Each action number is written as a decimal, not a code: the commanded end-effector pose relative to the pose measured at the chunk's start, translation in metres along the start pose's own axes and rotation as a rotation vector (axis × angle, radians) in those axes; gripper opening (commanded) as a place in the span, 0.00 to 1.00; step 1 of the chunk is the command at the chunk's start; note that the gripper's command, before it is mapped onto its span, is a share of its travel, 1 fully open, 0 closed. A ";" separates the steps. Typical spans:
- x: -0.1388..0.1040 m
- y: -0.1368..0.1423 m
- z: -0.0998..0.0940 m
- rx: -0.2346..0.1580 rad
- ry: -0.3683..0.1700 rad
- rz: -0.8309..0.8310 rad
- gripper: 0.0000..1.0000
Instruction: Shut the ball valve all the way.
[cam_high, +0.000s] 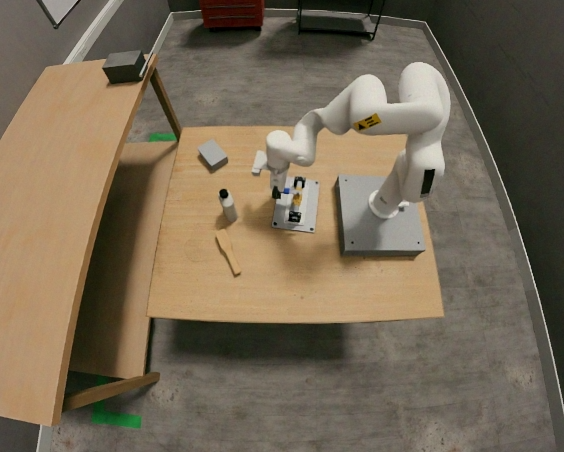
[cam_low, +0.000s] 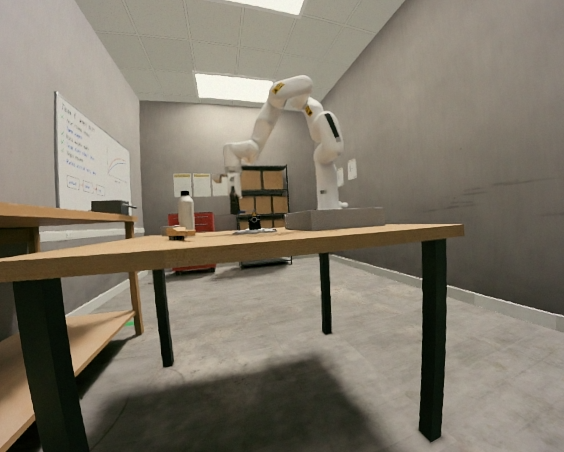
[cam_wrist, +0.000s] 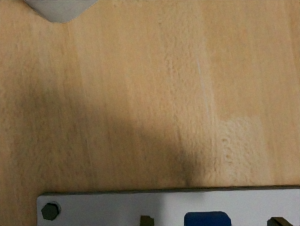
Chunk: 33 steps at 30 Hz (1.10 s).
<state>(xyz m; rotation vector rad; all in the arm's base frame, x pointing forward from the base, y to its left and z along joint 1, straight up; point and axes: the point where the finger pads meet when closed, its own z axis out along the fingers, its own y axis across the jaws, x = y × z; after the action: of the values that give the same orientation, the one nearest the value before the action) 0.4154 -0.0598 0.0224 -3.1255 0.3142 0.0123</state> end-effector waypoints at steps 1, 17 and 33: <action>0.002 0.000 -0.007 0.000 0.004 0.000 0.69; 0.001 0.000 -0.048 0.000 0.004 0.000 0.69; 0.001 0.000 -0.078 0.000 0.004 0.000 0.69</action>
<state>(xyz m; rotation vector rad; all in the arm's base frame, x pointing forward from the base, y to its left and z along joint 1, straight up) 0.4157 -0.0602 0.0966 -3.1255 0.3143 0.0123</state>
